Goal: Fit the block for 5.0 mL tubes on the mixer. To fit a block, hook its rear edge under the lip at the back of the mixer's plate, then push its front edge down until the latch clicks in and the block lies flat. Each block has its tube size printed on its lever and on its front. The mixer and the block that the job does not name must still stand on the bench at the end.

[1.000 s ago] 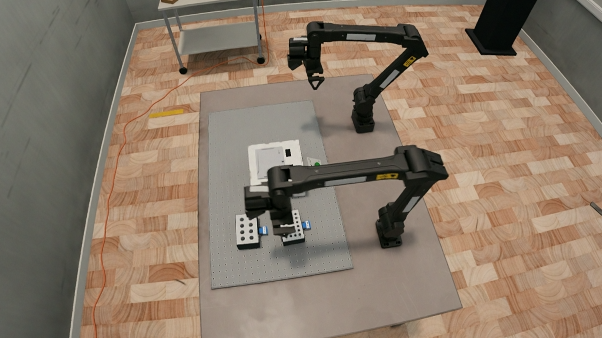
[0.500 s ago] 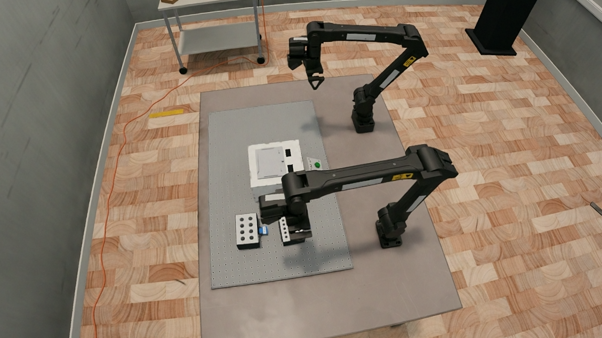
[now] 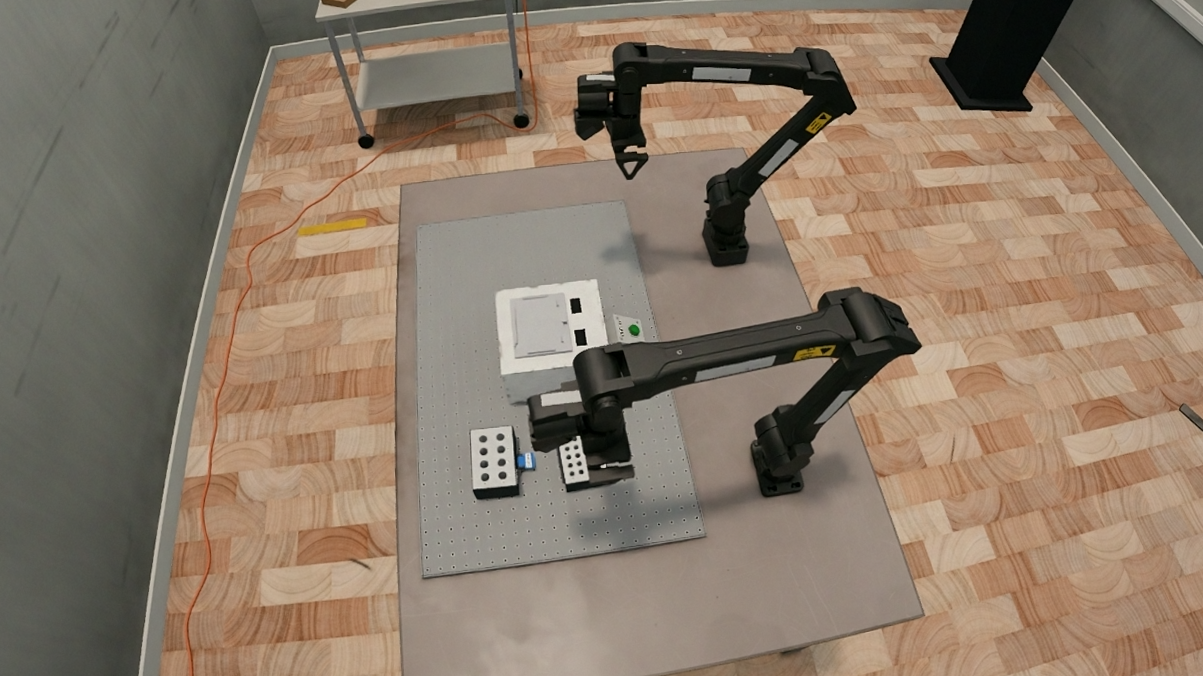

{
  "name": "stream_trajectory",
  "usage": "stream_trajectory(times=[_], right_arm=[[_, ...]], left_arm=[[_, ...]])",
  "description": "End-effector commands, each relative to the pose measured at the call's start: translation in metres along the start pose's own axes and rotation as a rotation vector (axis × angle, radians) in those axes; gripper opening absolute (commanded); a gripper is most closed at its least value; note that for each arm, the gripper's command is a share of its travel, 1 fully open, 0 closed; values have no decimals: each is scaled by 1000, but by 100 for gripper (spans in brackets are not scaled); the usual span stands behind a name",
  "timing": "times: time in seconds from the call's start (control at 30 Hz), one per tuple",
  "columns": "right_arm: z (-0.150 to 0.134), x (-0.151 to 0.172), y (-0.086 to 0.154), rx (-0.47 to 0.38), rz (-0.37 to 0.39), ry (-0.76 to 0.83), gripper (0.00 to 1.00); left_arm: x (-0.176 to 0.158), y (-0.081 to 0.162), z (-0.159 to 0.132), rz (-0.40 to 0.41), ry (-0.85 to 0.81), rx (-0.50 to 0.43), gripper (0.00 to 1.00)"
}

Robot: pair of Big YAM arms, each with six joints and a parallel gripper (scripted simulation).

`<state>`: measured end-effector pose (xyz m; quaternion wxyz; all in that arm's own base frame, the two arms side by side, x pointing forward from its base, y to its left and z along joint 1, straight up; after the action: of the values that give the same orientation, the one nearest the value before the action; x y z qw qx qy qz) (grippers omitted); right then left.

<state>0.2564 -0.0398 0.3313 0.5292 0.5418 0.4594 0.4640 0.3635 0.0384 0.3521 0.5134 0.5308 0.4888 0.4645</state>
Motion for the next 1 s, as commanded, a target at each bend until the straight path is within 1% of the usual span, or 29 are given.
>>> stream_trajectory(times=[0.0, 0.1, 0.33, 0.47, 0.57, 0.8, 0.9, 0.97], right_arm=[[1, 2, 0, -13, 2, 3, 100], [1, 2, 0, -11, 2, 3, 100], [3, 2, 6, -27, 2, 3, 100], [6, 2, 12, -42, 1, 3, 100], [8, 2, 17, -53, 1, 3, 100], [9, 2, 19, -59, 1, 3, 100], [9, 2, 20, -60, 1, 3, 100], [9, 1, 20, -62, 1, 3, 100]], left_arm=[[6, 12, -14, 6, 1, -19, 100], [7, 15, -20, 7, -5, -22, 100], [10, 5, -20, 0, -2, 4, 100], [2, 12, 16, 6, -135, -13, 100], [-6, 16, 35, 9, -222, -22, 100], [-15, 17, 67, 9, -379, -17, 100], [-15, 19, 68, 10, -375, -21, 100], [-19, 20, 82, 11, -423, -21, 100]])
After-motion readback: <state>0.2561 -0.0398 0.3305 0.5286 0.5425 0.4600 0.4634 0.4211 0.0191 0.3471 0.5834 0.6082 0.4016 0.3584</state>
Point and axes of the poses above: on each arm, the point where the finger pads meet when closed, its own y axis back along the fingers, its own x axis across the jaws, z = x × y, the point moved 8 cm from there along y, back along the fingers, and after that the axes turned 8 degrees about -y, right-handed, at the moved point
